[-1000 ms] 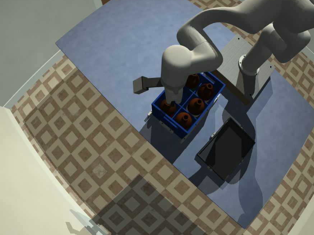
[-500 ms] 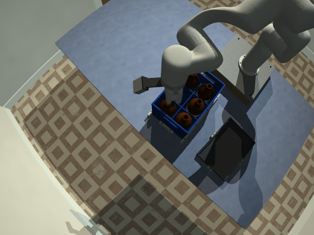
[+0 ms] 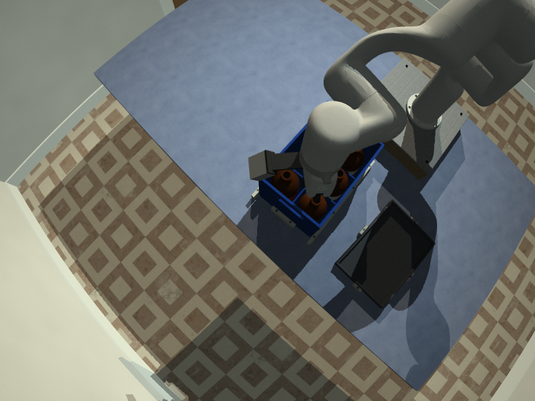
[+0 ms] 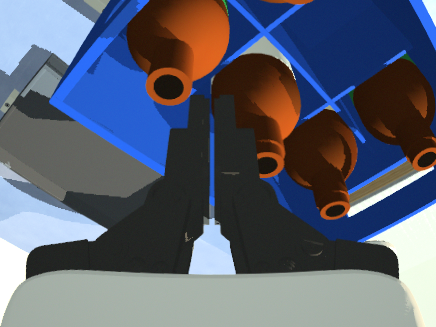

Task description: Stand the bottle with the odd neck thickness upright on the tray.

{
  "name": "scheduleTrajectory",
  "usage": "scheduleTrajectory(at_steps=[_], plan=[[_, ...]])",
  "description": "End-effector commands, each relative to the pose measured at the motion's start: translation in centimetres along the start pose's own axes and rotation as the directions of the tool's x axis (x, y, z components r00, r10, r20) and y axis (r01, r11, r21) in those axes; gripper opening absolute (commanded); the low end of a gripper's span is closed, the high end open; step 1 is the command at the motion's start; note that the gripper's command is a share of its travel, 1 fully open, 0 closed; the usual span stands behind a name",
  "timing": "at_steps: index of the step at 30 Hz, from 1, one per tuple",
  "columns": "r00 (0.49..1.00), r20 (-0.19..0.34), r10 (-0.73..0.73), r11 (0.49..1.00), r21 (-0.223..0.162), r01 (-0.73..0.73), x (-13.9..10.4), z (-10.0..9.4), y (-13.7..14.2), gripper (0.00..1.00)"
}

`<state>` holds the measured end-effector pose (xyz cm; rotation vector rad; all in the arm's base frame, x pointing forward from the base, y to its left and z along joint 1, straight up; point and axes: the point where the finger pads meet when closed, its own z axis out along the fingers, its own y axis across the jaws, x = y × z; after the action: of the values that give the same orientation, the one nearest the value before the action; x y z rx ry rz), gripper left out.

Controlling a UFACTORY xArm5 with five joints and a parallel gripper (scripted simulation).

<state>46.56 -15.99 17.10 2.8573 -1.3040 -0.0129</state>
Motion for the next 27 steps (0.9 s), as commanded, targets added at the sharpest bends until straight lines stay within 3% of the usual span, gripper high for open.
scheduleTrajectory(at_steps=[1,5,6,27], plan=[[1.000,-0.006,0.003,1.000,0.004,-0.003,-2.02,-0.22,-2.11,0.00],[1.000,-0.006,0.003,1.000,0.004,-0.003,-2.33,-0.21,-2.38,0.00],[1.000,-0.006,0.003,1.000,0.004,-0.003,-2.33,-0.21,-2.38,0.65],[1.000,-0.006,0.003,1.000,0.004,-0.003,-2.33,-0.21,-2.38,0.65]])
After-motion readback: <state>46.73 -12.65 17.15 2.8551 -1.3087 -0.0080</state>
